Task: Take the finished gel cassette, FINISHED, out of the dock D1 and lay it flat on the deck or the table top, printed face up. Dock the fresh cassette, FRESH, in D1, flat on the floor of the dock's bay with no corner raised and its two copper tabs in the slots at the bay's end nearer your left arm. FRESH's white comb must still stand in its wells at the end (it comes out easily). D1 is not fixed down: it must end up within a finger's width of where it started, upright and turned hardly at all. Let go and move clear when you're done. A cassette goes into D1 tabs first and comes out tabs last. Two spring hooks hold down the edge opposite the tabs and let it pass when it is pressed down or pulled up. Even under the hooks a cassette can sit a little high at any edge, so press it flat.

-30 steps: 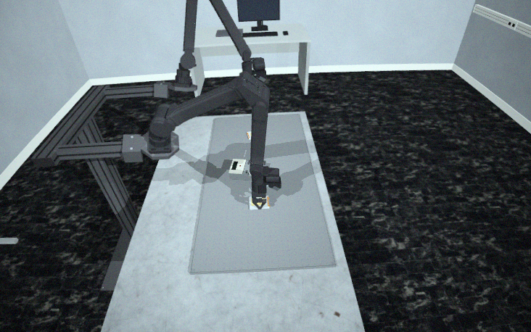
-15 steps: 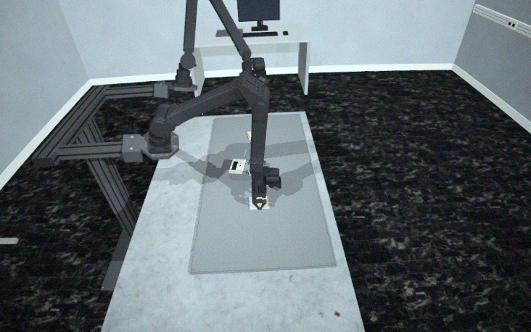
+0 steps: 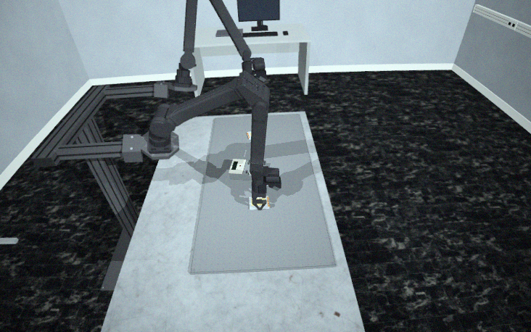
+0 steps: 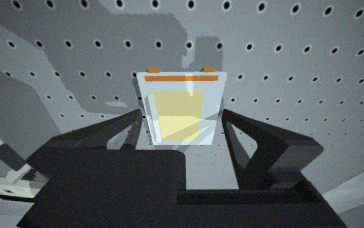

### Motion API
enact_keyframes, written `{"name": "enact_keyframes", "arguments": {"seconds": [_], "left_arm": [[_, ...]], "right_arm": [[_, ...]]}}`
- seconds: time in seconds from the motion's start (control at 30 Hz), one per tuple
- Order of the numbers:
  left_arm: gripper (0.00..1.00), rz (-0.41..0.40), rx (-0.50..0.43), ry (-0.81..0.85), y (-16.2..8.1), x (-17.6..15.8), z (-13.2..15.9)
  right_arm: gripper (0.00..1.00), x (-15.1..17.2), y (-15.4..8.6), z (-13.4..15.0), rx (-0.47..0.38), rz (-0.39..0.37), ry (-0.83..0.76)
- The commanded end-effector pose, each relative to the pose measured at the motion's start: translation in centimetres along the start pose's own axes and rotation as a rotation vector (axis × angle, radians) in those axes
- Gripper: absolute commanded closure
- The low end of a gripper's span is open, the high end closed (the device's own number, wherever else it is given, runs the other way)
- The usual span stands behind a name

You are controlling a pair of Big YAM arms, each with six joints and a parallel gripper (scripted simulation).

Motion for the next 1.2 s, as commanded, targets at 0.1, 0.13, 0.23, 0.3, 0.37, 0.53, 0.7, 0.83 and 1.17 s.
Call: {"name": "enact_keyframes", "arguments": {"seconds": [0.1, 0.13, 0.23, 0.3, 0.37, 0.53, 0.7, 0.83, 1.17], "left_arm": [[0.00, -0.003, -0.011, 0.003, -0.77, -0.32, -0.19], [0.00, -0.003, -0.011, 0.003, -0.77, -0.32, -0.19], [0.00, -0.003, -0.011, 0.003, -0.77, -0.32, -0.19], [0.00, -0.003, -0.011, 0.003, -0.77, -0.32, -0.19], [0.00, -0.003, -0.011, 0.003, -0.77, -0.32, -0.19], [0.00, -0.003, -0.011, 0.003, -0.77, -0.32, -0.19], [0.00, -0.003, -0.011, 0.003, -0.77, -0.32, -0.19], [0.00, -0.003, -0.011, 0.003, -0.77, -0.32, -0.19], [0.00, -0.003, -0.011, 0.003, -0.77, -0.32, -0.19]], "right_arm": [[0.02, 0.02, -0.21, -0.27, -0.006, 0.000, 0.000], [0.02, 0.02, -0.21, -0.27, -0.006, 0.000, 0.000], [0.02, 0.02, -0.34, -0.27, -0.006, 0.000, 0.000], [0.02, 0.02, -0.61, -0.27, -0.006, 0.000, 0.000], [0.02, 0.02, -0.61, -0.27, -0.006, 0.000, 0.000], [0.02, 0.02, -0.61, -0.27, -0.006, 0.000, 0.000], [0.02, 0.02, -0.61, -0.27, -0.006, 0.000, 0.000], [0.02, 0.02, -0.74, -0.24, -0.004, 0.000, -0.001], [0.02, 0.04, -1.01, -0.16, -0.004, 0.000, -0.001]]}}
Point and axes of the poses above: on each arm, the point where the finger pads meet when closed, its own y axis out along the fingers, its own x axis across the jaws, z = x × y, the point moved 4 cm from there along -y, back along the fingers, and after that the axes turned 4 degrees about y, right-handed, at the moved point
